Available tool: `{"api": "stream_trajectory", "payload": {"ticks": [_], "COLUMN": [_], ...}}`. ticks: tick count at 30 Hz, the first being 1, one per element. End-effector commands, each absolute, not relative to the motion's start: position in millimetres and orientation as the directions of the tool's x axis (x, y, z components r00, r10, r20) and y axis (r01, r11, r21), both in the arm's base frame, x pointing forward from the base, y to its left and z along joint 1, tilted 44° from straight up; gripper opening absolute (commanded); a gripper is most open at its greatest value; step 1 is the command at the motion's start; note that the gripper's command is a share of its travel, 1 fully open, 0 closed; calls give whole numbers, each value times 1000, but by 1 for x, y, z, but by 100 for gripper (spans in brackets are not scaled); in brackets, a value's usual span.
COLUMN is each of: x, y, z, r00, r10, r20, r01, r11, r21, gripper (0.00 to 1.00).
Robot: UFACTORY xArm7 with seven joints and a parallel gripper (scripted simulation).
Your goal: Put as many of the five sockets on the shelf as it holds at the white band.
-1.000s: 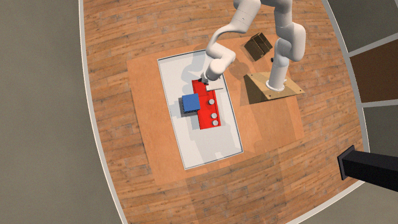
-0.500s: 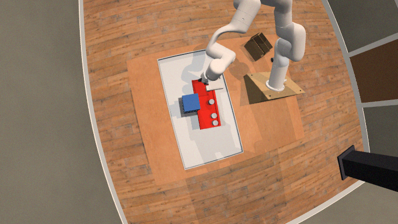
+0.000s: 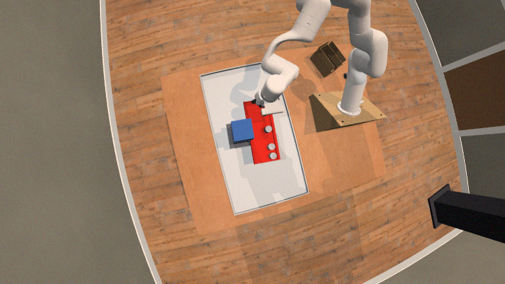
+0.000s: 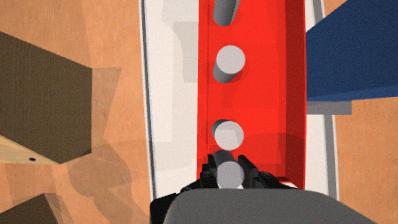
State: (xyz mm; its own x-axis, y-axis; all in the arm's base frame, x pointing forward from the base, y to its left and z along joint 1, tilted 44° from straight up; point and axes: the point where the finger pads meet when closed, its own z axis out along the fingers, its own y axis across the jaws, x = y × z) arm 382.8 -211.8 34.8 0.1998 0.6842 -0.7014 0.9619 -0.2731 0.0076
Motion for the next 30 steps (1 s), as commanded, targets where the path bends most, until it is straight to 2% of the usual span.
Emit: {"api": "stream_trajectory", "payload": {"ticks": [1, 30], "x": [385, 390], "y": [-210, -190], "z": [36, 57], "r00": [200, 200], "r10": [685, 685], "r20": [-700, -700], "r01": [963, 963], "r11": [-270, -270], "r21": [10, 10], "gripper": [0, 0]}}
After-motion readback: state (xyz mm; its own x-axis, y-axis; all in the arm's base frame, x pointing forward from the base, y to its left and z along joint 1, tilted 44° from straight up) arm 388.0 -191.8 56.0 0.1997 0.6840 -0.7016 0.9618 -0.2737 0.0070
